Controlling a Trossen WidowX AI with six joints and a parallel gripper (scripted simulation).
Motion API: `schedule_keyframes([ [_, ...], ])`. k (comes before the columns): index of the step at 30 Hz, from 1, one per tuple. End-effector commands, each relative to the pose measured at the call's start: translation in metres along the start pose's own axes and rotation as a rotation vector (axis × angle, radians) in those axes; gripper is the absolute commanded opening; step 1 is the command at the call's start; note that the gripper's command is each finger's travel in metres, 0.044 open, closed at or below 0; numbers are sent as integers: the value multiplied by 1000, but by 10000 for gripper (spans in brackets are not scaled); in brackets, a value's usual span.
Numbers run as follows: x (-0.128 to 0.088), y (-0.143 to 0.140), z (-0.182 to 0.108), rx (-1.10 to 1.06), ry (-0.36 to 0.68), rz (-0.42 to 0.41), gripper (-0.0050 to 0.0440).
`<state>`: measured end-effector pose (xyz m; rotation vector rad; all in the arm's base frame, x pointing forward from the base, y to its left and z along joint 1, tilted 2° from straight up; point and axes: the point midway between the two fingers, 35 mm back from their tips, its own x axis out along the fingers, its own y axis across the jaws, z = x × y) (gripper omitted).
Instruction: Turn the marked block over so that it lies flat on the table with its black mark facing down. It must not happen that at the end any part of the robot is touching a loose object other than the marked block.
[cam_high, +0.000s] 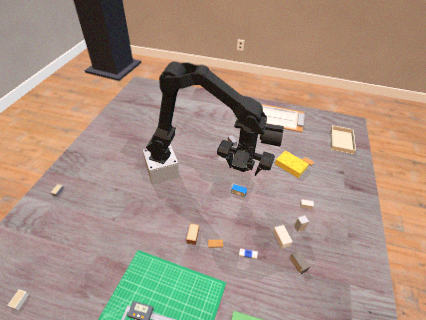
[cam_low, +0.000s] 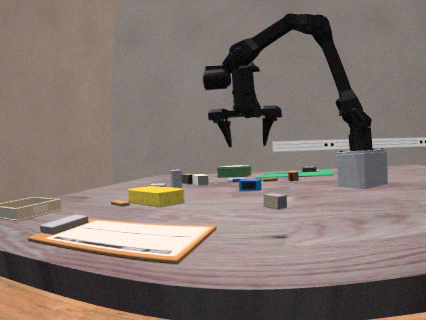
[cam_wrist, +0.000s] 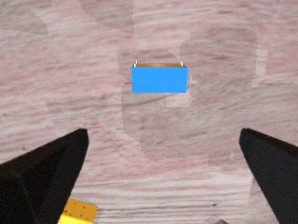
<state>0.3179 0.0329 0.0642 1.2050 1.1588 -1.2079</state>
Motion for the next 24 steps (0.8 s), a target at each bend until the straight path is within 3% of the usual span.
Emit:
schedule_keyframes([
  [1,-14,8,-1,1,13,49,440],
  [5,-11,7,-1,0,12,42,440],
  [6,3,1,1,-1,8,8,440],
  [10,47,1,11,2,8,2,440],
  [12,59,0,14,2,8,1,440],
  [19,50,9,12,2,10,39,440],
  [24,58,3,13,2,8,16,440],
])
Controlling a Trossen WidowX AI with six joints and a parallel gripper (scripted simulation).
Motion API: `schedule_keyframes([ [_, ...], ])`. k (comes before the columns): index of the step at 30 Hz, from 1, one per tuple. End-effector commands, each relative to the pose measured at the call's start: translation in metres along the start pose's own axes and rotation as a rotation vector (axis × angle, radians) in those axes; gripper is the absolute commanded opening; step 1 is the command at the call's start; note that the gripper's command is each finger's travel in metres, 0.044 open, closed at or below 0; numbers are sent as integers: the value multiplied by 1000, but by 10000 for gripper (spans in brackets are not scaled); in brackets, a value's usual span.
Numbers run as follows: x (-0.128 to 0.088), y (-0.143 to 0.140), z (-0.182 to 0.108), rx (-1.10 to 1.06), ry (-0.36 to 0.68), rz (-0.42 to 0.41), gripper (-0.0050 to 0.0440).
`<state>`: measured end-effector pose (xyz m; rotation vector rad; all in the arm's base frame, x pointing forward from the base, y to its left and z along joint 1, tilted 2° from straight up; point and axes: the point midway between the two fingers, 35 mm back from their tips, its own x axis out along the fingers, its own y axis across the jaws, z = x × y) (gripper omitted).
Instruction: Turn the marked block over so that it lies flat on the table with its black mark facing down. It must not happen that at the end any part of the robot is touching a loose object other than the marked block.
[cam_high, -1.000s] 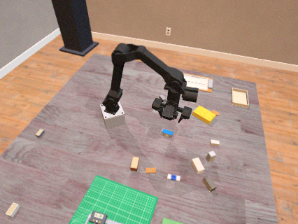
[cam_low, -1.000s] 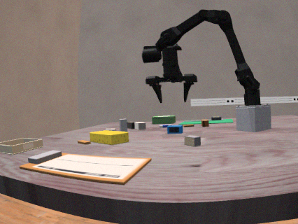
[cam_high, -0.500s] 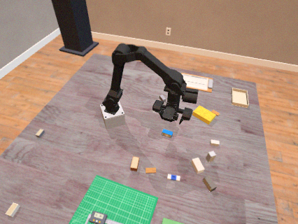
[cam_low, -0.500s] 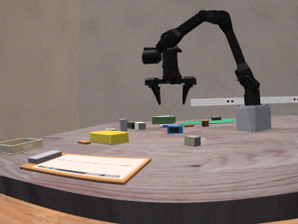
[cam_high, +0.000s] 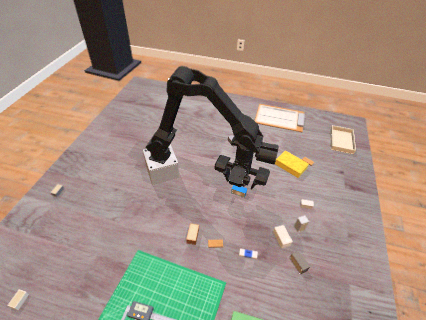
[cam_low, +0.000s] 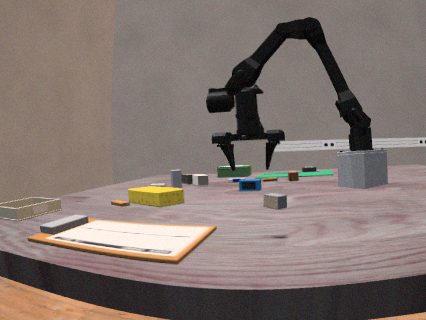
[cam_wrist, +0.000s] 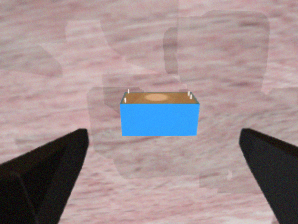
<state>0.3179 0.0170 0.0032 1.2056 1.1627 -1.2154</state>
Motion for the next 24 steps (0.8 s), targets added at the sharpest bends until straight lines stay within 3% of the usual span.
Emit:
schedule_keyframes([
  [1,-1,4,-1,-2,7,15,440],
  [24,25,2,0,-1,6,8,440],
])
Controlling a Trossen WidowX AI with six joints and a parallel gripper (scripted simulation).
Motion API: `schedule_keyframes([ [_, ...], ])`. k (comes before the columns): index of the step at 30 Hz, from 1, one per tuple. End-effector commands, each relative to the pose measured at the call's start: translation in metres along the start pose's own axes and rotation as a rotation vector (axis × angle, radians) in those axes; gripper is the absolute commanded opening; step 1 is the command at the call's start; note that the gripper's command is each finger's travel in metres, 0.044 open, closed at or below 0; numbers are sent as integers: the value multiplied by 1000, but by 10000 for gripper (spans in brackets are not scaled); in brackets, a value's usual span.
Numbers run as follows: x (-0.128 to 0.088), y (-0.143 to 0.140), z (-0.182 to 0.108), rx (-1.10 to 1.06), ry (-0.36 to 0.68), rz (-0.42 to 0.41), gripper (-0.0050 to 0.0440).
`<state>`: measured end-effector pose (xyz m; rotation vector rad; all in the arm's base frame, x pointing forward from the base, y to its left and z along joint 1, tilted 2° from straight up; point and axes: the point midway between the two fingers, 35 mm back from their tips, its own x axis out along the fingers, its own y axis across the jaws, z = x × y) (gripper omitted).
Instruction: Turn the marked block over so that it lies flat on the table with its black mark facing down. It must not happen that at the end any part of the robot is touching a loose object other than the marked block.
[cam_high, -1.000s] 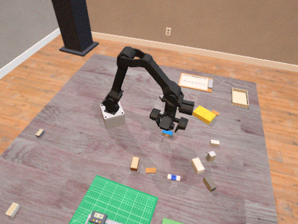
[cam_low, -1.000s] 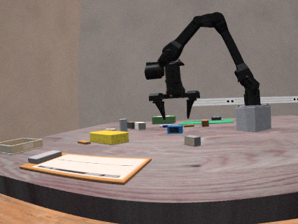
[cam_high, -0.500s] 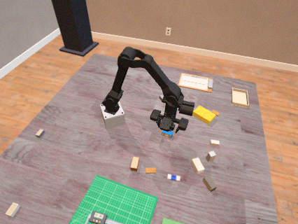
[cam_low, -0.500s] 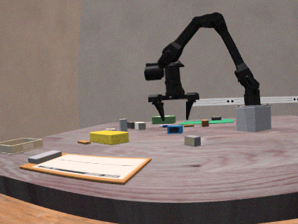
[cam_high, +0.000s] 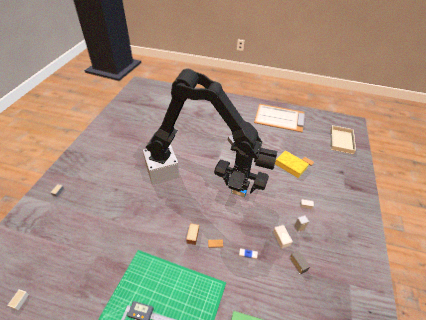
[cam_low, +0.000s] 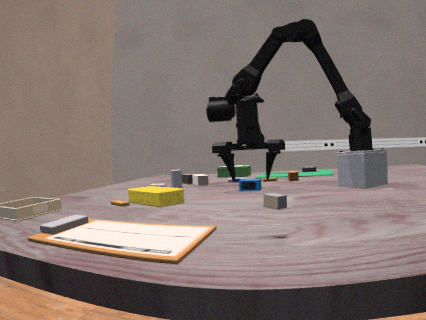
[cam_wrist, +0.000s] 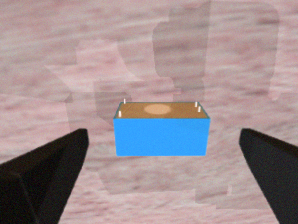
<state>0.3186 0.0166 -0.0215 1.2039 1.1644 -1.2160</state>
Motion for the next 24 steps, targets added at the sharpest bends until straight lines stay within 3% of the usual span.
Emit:
schedule_keyframes([
  [1,1,1,0,0,7,10,440],
  [24,23,2,0,0,7,10,440],
])
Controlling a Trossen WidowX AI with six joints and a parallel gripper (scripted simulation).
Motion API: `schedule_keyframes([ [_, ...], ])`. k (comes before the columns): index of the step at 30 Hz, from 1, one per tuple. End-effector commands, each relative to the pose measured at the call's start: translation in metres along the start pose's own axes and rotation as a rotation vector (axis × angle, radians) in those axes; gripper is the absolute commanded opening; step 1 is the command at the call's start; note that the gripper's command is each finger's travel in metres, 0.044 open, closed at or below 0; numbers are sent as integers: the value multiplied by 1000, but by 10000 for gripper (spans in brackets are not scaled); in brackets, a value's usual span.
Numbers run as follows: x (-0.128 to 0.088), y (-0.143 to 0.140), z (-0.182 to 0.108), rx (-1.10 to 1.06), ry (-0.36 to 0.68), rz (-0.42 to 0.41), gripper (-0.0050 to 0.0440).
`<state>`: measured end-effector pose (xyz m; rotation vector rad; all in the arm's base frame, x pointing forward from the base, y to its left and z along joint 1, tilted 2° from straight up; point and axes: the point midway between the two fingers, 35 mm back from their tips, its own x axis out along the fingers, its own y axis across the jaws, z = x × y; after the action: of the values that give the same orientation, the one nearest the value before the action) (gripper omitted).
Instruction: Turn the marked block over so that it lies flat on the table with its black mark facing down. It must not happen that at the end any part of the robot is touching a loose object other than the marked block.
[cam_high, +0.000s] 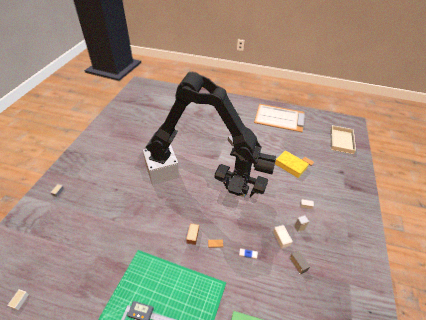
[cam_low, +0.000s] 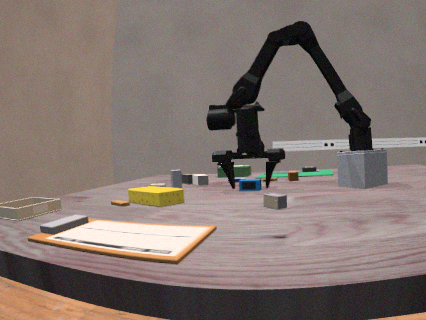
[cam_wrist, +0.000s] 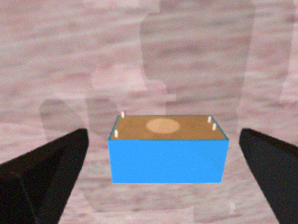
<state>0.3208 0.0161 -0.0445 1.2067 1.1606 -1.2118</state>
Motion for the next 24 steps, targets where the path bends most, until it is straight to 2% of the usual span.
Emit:
schedule_keyframes([
  [1,0,0,0,0,6,6,440],
  [24,-2,3,0,0,7,17,440],
])
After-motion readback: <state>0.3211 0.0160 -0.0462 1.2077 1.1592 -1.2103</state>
